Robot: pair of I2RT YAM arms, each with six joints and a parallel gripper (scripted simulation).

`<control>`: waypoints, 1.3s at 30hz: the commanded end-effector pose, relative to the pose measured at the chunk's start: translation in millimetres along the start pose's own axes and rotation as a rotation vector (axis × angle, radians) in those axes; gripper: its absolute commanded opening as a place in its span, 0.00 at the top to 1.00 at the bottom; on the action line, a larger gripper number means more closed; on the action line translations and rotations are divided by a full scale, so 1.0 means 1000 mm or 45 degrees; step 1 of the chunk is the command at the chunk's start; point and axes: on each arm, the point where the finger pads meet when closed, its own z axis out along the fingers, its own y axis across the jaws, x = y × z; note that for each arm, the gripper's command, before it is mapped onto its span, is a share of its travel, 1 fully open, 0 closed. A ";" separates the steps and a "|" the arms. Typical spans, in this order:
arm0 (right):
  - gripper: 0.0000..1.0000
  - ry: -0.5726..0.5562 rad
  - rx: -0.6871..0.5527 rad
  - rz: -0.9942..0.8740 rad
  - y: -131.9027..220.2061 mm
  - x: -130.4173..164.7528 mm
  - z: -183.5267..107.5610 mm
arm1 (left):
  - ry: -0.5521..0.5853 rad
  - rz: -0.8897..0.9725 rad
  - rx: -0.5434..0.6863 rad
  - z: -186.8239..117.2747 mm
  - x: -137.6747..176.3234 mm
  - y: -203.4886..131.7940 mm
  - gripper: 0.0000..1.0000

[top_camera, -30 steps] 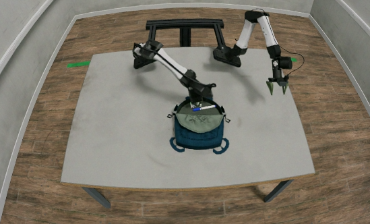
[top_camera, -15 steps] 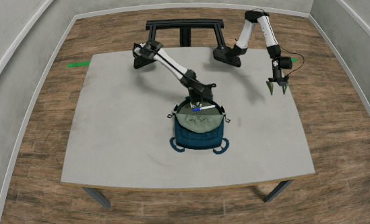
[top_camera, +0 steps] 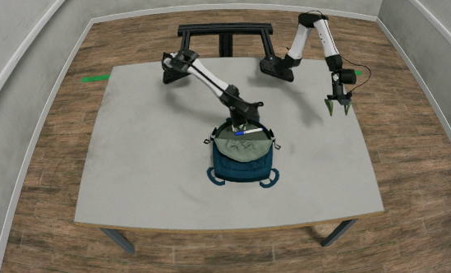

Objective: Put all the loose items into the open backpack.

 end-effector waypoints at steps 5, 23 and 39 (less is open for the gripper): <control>0.50 -0.013 0.015 0.000 -0.003 -0.003 -0.005 | -0.015 0.003 -0.004 -0.002 -0.004 0.001 0.10; 0.50 -0.045 0.047 0.005 -0.009 -0.010 -0.072 | -0.015 0.003 -0.004 -0.002 -0.004 0.001 0.10; 0.50 -0.045 0.045 0.005 -0.007 -0.009 -0.119 | -0.015 0.003 -0.004 -0.002 -0.004 0.001 0.10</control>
